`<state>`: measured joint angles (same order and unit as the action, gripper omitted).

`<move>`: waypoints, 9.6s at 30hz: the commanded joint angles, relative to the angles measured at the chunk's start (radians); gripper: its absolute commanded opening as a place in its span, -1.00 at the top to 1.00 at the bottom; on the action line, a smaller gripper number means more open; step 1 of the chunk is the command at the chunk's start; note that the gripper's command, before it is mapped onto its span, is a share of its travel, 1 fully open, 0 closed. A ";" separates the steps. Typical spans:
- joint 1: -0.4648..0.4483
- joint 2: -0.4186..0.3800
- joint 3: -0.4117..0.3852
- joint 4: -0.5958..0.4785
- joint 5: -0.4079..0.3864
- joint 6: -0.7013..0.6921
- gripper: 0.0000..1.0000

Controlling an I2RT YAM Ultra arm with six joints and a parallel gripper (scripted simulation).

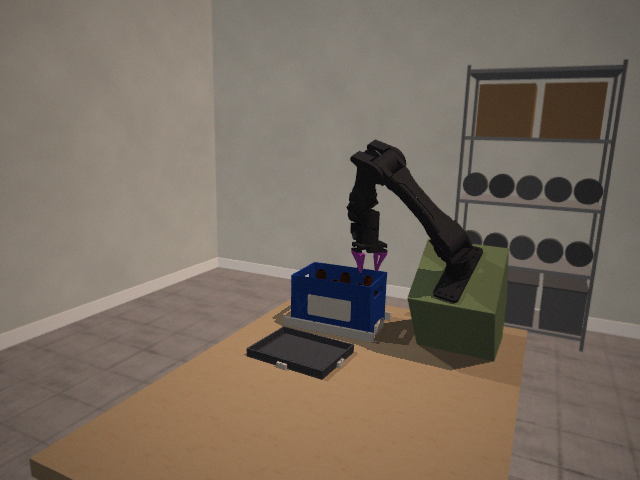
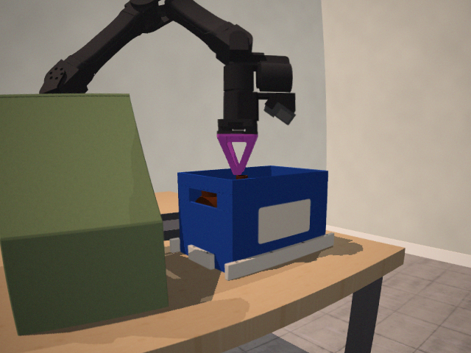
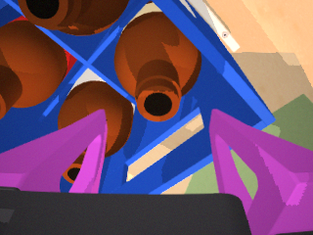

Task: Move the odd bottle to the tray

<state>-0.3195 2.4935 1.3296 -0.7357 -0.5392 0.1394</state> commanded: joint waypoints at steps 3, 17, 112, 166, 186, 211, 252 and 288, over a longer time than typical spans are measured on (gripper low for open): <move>-0.007 -0.007 0.028 -0.007 -0.003 0.008 -0.21; -0.007 -0.007 0.028 -0.007 -0.003 0.008 -0.21; -0.005 -0.021 -0.019 0.021 -0.005 0.012 -0.21; 0.046 0.058 -0.037 0.153 -0.020 0.070 -0.21; 0.046 0.058 -0.038 0.153 -0.020 0.070 -0.21; 0.046 0.055 -0.038 0.146 -0.019 0.069 1.00; 0.046 0.055 -0.038 0.146 -0.019 0.069 1.00; 0.046 0.055 -0.038 0.146 -0.019 0.068 -0.21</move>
<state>-0.2634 2.5561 1.2873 -0.5964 -0.5571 0.2024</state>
